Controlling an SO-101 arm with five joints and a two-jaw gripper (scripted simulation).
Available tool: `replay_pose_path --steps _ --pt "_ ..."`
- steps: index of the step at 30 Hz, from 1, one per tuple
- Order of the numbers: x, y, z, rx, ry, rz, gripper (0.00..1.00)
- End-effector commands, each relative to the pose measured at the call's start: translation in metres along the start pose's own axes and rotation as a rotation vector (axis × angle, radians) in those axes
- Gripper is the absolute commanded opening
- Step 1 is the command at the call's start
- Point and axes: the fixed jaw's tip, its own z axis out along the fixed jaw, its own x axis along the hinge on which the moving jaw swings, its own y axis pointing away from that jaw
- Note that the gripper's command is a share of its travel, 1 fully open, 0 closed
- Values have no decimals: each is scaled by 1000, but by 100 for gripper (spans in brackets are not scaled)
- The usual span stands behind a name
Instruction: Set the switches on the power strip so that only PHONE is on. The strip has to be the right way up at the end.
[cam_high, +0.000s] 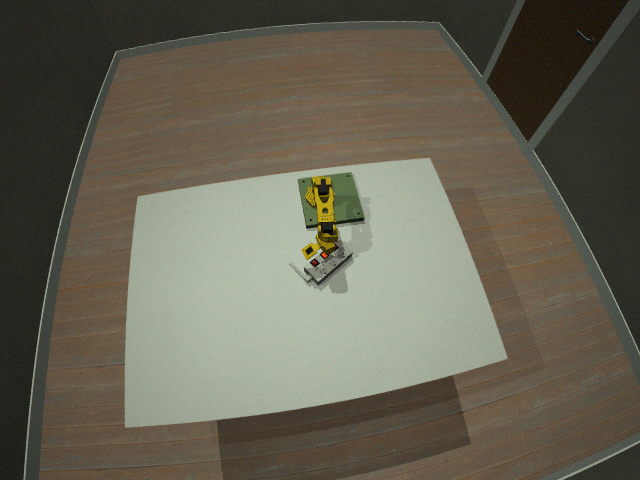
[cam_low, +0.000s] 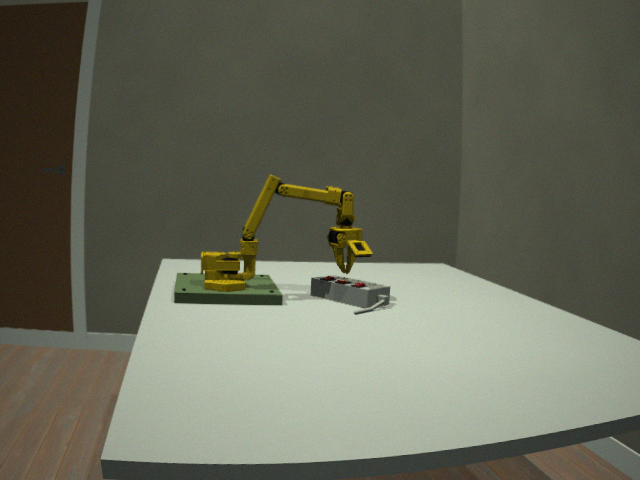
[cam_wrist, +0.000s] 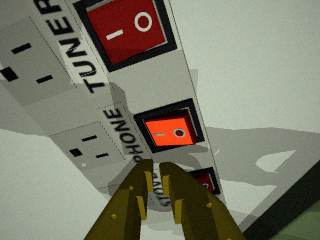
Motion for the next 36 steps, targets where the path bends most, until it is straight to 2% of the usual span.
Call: replay_pose_path --steps 1,13,17,21,26,28,32,36 --pt "-1 0 1 5 3 12 0" --pt "0 0 0 5 3 10 0" --pt "10 1 -3 6 3 -30 0" --pt "37 0 -10 6 4 -141 0" --pt "86 -10 -23 7 5 -352 0" --pt "86 -10 -23 7 5 -352 0" --pt "122 -27 -32 8 6 -526 0" --pt "144 -43 -38 9 6 -653 0"
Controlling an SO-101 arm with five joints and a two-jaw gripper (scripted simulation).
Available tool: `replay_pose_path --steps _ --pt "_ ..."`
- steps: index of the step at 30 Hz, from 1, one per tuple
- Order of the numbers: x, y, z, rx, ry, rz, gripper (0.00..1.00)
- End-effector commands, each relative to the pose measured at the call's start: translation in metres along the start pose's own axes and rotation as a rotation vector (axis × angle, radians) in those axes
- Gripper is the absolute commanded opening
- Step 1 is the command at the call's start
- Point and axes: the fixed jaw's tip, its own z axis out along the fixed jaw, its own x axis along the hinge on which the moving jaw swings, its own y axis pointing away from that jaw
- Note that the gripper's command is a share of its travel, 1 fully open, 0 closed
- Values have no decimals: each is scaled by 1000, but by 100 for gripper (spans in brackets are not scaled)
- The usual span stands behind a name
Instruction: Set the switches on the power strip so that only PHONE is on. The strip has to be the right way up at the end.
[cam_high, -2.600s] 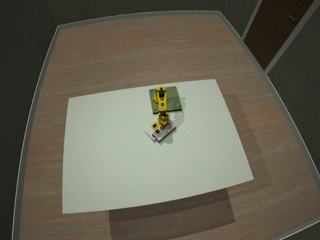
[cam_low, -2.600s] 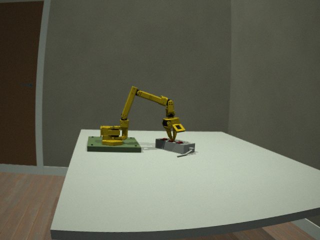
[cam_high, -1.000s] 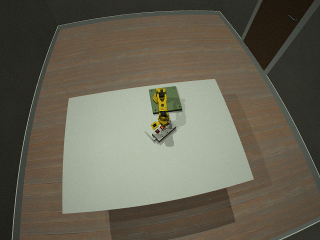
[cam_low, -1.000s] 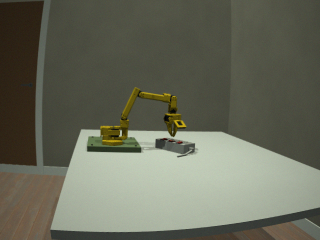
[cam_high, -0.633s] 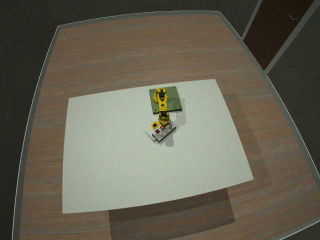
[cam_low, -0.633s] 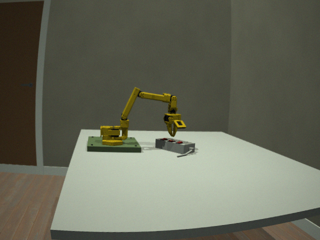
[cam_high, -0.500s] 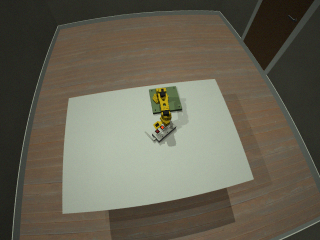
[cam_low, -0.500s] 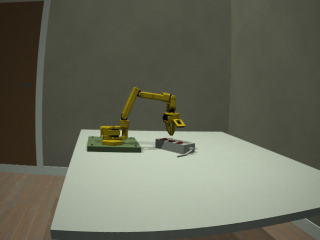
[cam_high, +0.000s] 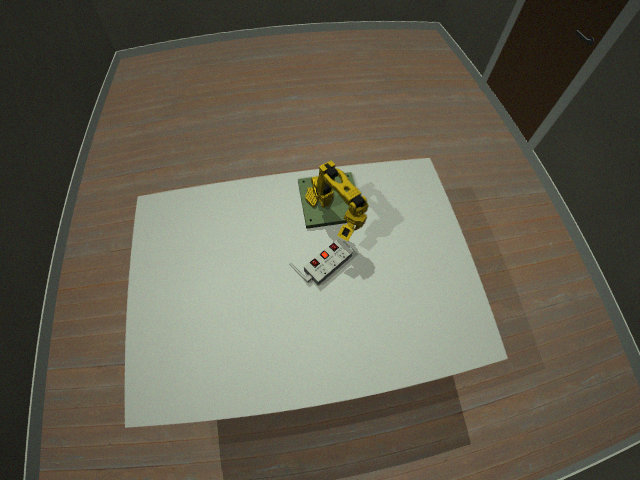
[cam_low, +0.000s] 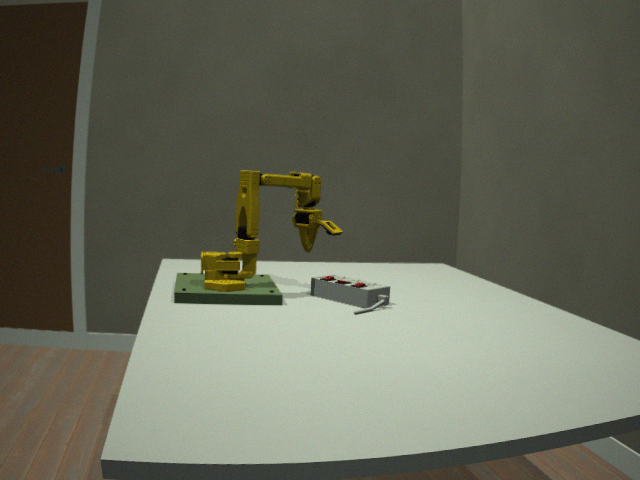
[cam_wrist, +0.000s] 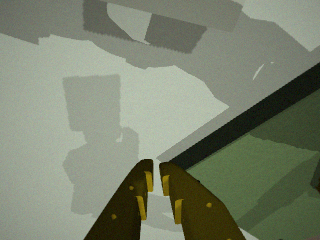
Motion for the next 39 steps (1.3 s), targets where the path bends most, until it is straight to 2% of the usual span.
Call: replay_pose_path --steps 1,6,39 --pt "27 -1 -8 -7 -3 -117 0" --pt "36 -3 -9 -7 -3 -159 0" --pt "36 -3 -9 -7 -3 -159 0"
